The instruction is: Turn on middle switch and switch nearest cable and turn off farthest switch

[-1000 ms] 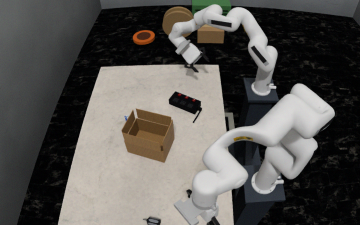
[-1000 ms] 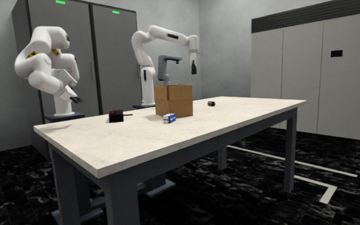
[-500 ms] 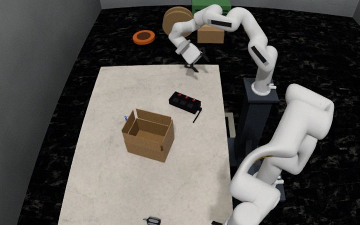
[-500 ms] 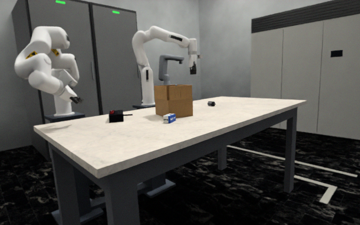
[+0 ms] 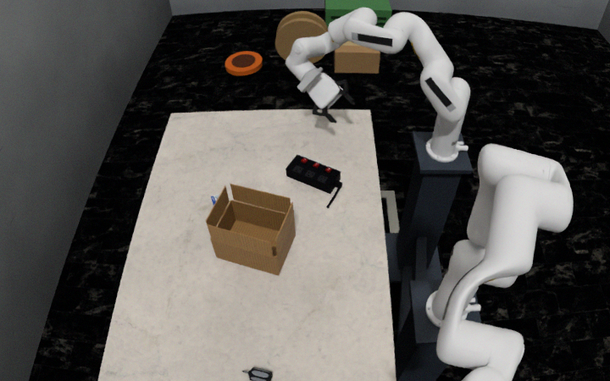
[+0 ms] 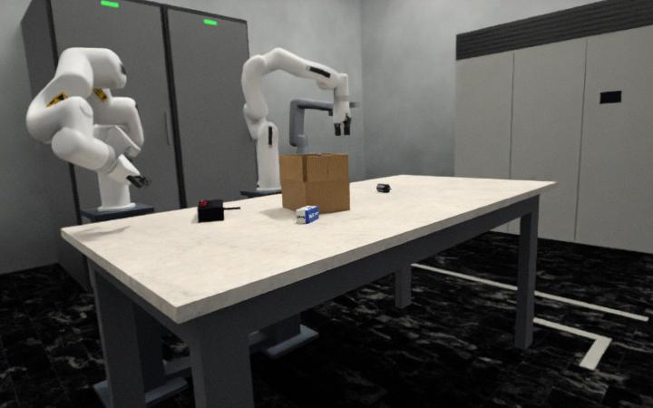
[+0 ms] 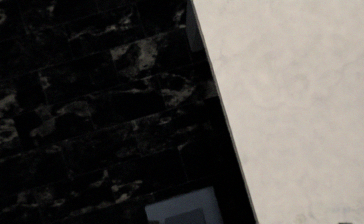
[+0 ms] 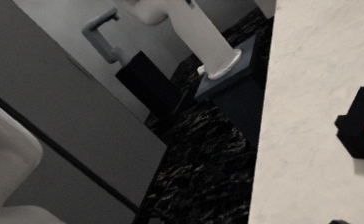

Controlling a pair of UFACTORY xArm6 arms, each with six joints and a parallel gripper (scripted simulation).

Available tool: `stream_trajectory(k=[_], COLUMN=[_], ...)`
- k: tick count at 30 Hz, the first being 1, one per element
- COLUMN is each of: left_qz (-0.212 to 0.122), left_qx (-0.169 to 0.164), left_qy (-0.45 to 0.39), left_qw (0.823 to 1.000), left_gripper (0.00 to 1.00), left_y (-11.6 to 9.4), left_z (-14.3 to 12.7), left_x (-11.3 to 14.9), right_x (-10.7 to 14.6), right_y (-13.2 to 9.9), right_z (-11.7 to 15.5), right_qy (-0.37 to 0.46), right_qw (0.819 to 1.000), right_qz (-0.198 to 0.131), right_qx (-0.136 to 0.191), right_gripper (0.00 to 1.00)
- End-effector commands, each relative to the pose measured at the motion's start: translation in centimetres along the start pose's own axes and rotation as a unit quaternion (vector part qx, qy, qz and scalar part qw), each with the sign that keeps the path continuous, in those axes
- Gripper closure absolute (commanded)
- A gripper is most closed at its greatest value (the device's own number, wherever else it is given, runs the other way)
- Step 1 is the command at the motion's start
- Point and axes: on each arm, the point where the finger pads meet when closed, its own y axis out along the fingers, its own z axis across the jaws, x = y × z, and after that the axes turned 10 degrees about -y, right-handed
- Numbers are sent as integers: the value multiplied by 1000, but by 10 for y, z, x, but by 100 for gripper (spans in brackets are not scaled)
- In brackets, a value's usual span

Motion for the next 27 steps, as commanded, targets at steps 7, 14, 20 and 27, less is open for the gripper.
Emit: stream_trajectory(k=[7,14,20,27], left_qz=[2,2,2,2], left_qx=[1,1,1,1], left_qy=[-68,-105,-124,-138], left_qw=[998,994,992,990], left_gripper=[0,0,0,0], left_y=[-2,-2,-2,-2], left_z=[-55,-85,-100,-111], left_x=[-9,-9,-8,-7], right_x=[-1,-1,-1,-1], right_y=[-1,-1,-1,-1], right_z=[0,0,0,0], right_qy=[-1,-1,-1,-1], right_qw=[1000,1000,1000,1000], right_qz=[-2,-2,-2,-2], right_qx=[2,2,2,2], right_gripper=[0,0,0,0])
